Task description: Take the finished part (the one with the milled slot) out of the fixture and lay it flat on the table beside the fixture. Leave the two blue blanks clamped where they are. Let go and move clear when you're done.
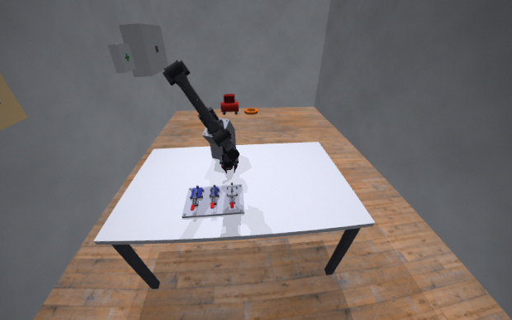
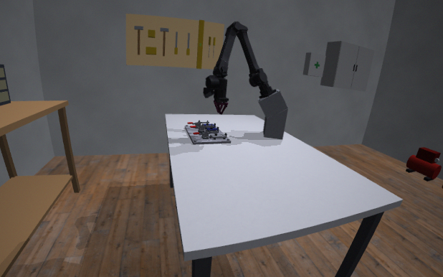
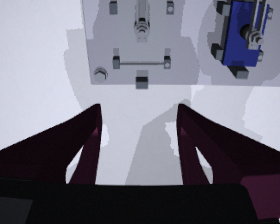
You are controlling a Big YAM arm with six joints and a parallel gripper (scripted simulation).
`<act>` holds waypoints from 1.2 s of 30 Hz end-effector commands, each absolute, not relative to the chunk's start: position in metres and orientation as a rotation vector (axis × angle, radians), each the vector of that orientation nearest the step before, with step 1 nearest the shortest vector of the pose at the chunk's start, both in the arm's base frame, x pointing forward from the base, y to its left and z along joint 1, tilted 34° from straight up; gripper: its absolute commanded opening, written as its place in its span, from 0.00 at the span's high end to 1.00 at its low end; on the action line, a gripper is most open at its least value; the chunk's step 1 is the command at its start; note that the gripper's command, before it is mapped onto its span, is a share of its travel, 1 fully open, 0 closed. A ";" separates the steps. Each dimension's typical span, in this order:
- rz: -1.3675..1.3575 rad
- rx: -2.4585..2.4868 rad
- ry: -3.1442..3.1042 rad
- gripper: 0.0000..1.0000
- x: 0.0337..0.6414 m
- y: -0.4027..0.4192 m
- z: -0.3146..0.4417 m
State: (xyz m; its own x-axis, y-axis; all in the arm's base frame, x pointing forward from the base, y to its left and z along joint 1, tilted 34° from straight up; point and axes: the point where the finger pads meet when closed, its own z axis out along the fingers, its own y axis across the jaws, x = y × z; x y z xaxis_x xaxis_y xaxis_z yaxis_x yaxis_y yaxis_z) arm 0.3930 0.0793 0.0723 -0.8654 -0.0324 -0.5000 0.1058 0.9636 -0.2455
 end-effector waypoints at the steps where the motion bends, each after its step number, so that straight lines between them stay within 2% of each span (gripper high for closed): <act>1: -0.375 0.041 2.598 0.55 0.401 0.071 0.056; 21: -0.372 0.044 2.590 0.55 0.428 0.072 0.067; 36: -0.370 0.046 2.585 0.55 0.514 0.074 0.117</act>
State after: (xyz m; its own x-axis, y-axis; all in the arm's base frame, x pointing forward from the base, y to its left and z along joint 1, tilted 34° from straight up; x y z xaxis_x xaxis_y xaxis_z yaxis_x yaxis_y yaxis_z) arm 0.4923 0.0779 0.1064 -0.8588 -0.0356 -0.5111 0.1055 0.9639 -0.2445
